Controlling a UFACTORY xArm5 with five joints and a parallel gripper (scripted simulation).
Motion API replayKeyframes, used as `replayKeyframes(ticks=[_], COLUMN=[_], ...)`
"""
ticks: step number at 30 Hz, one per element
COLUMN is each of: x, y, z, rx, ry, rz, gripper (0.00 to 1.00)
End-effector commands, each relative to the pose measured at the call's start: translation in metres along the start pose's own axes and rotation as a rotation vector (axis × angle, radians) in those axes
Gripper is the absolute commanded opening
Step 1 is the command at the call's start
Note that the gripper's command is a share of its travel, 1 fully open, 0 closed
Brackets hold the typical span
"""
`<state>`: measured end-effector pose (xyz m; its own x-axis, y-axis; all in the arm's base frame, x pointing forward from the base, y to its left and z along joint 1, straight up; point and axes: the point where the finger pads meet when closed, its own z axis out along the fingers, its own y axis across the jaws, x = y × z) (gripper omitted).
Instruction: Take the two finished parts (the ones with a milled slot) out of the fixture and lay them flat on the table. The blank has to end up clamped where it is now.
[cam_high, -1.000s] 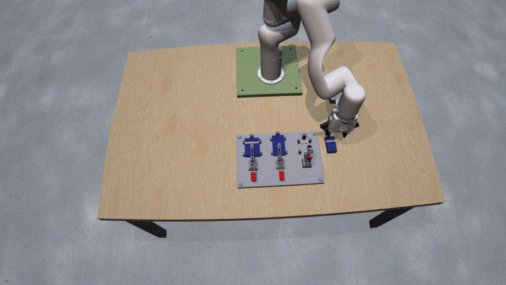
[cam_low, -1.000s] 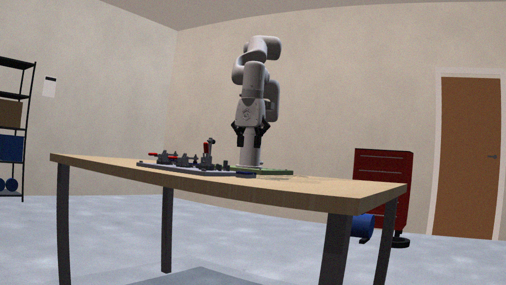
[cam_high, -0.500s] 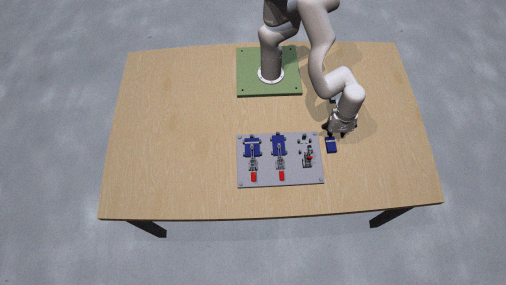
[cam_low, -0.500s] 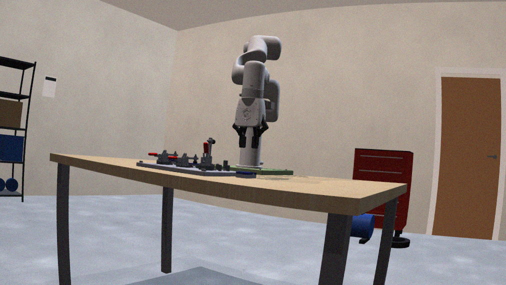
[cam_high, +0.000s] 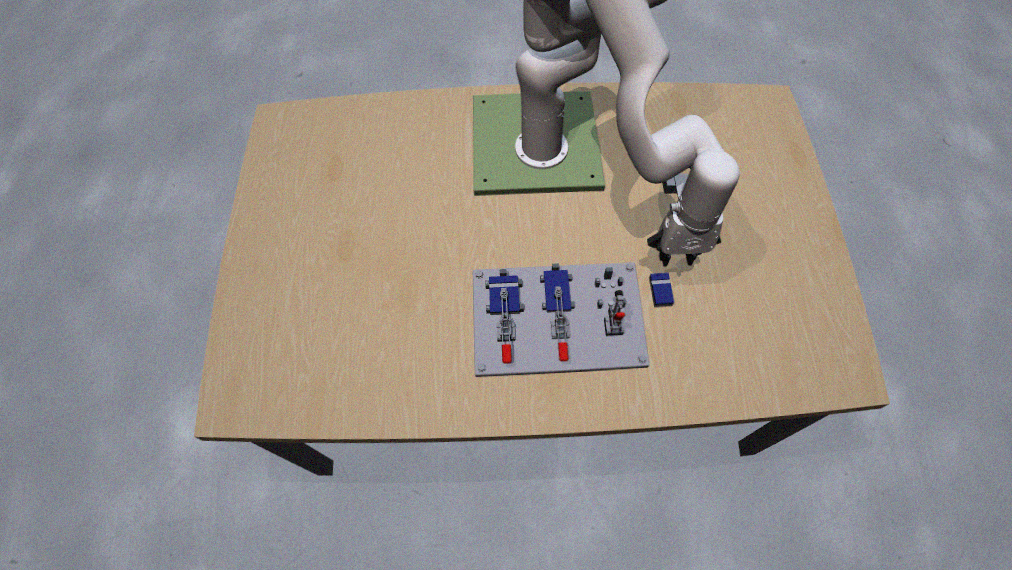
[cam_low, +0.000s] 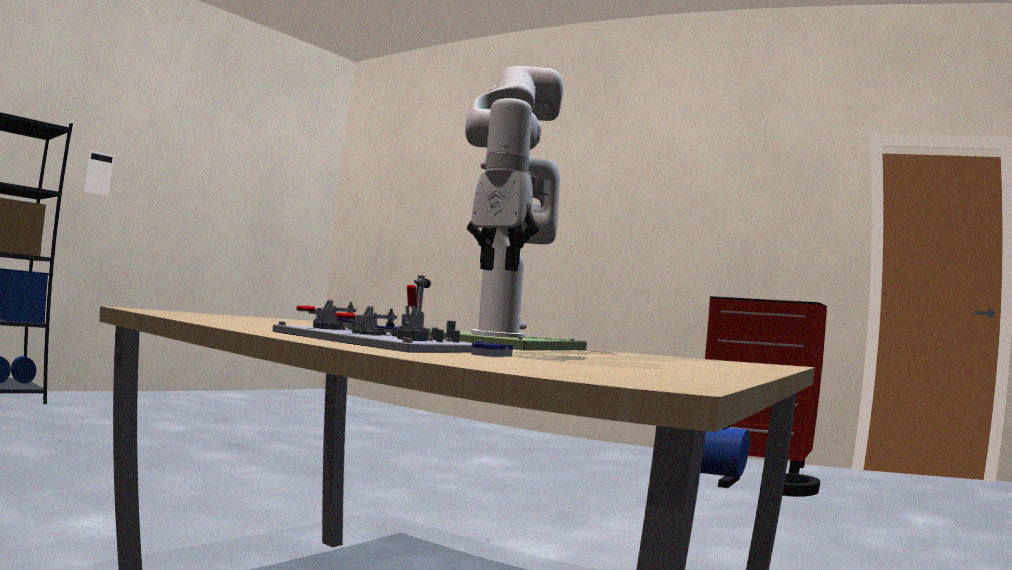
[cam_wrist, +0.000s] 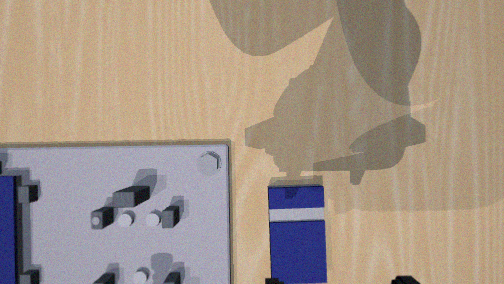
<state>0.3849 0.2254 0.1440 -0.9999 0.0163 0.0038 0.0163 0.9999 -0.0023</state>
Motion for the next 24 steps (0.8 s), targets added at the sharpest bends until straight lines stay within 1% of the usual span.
replayKeyframes(ticks=[1, 2, 4, 9, 16, 19, 21, 24], x=[-0.001, -0.001, -0.001, -0.001, -0.001, -0.001, -0.001, -0.001], y=[0.001, 0.001, 0.001, 0.001, 0.000, -0.008, -0.008, -0.031], z=[-0.024, -0.029, -0.029, -0.045, -0.049, -0.049, -0.049, -0.049], rx=[-0.001, -0.001, -0.001, -0.001, -0.001, -0.001, -0.001, -0.002], ry=[-0.002, -0.002, -0.002, -0.002, -0.002, -0.002, -0.002, -0.002], rz=[0.000, 0.000, 0.000, 0.000, 0.000, 0.000, 0.000, 0.000], gripper=[0.48, 0.48, 0.48, 0.48, 0.48, 0.48, 0.48, 0.48])
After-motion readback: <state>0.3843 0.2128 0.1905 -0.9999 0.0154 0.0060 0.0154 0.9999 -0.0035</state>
